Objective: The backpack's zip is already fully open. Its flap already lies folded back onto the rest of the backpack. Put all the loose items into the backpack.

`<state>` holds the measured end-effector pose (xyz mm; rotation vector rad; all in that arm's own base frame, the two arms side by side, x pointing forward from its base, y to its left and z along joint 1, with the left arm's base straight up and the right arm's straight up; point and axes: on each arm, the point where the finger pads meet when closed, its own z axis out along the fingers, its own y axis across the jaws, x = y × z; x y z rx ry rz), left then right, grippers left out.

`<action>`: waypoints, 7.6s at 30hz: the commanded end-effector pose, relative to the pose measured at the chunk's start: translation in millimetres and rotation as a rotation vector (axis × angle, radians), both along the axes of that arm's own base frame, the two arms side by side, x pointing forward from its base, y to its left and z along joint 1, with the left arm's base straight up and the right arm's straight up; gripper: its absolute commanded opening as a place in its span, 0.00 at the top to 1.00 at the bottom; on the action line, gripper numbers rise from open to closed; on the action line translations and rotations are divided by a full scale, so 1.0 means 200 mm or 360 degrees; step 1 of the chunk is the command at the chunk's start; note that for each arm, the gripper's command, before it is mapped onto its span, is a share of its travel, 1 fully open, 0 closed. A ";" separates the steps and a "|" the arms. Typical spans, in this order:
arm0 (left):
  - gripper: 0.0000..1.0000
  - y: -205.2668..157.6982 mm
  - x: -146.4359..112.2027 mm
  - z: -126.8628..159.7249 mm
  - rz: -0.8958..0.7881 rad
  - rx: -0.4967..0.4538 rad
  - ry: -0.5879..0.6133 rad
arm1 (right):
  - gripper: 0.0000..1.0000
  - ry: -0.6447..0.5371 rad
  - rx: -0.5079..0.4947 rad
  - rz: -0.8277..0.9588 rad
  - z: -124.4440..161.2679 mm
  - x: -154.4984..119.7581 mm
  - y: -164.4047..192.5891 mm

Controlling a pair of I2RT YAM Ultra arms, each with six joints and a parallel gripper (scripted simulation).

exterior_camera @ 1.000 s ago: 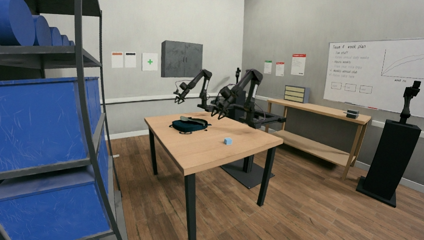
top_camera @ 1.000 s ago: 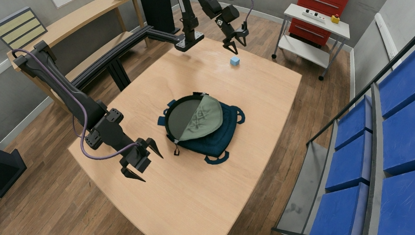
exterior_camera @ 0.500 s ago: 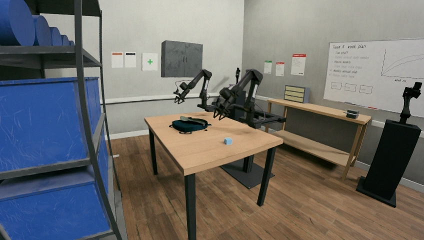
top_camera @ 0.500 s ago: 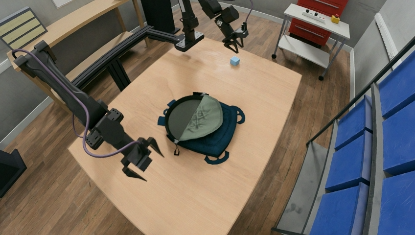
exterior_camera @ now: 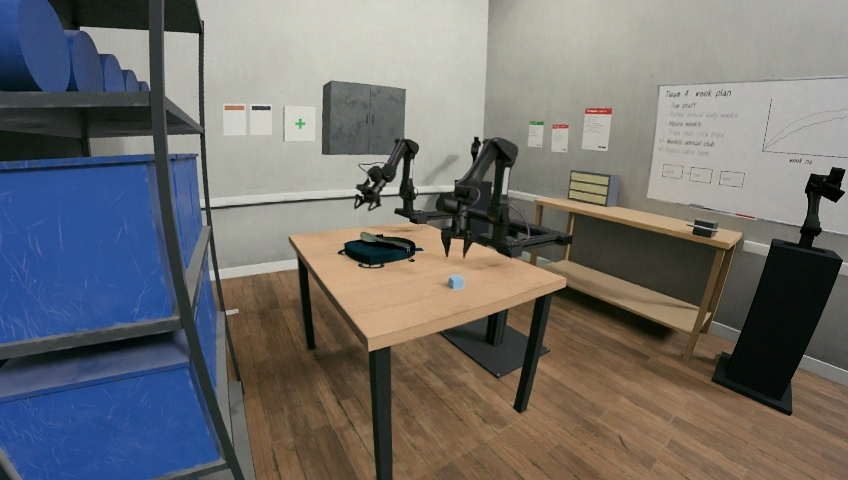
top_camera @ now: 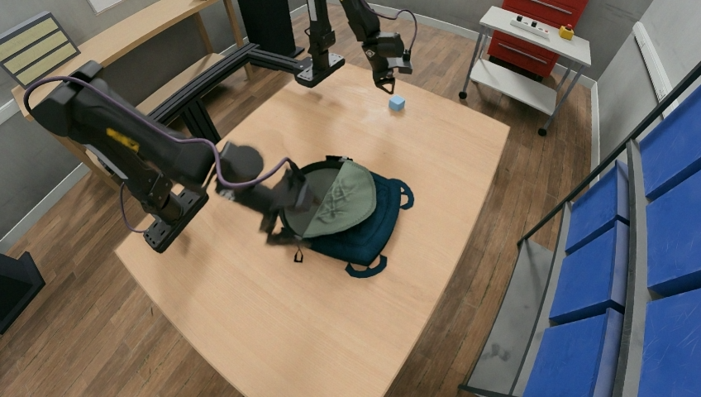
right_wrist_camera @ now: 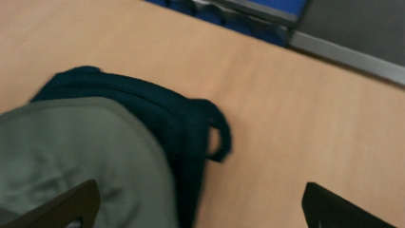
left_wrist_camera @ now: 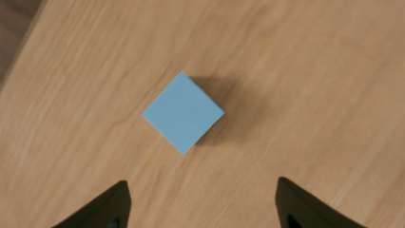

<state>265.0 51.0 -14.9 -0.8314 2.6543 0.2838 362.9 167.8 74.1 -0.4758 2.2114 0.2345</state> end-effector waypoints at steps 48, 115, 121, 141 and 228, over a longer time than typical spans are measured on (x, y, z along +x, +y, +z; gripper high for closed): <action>0.31 0.14 0.16 -0.31 0.1226 0.0096 -0.0267 | 0.00 -0.0360 0.0422 0.1286 0.16 -0.99 1.66; 0.60 0.18 0.14 0.08 0.1223 0.0105 -0.0280 | 0.00 -0.0116 0.0127 0.1247 0.43 -0.87 1.21; 0.60 0.18 0.12 0.06 0.1225 0.0103 -0.0251 | 0.00 -0.0065 0.0079 0.1159 0.70 -0.89 0.79; 0.60 -0.51 0.51 0.07 0.0120 -0.0064 -0.0246 | 0.00 -0.0030 0.0056 0.0939 0.90 -1.40 -0.18; 0.60 -2.05 0.02 -0.30 -0.1770 -0.0114 -0.0227 | 0.00 -0.0078 0.0076 0.0910 0.91 -1.43 -0.22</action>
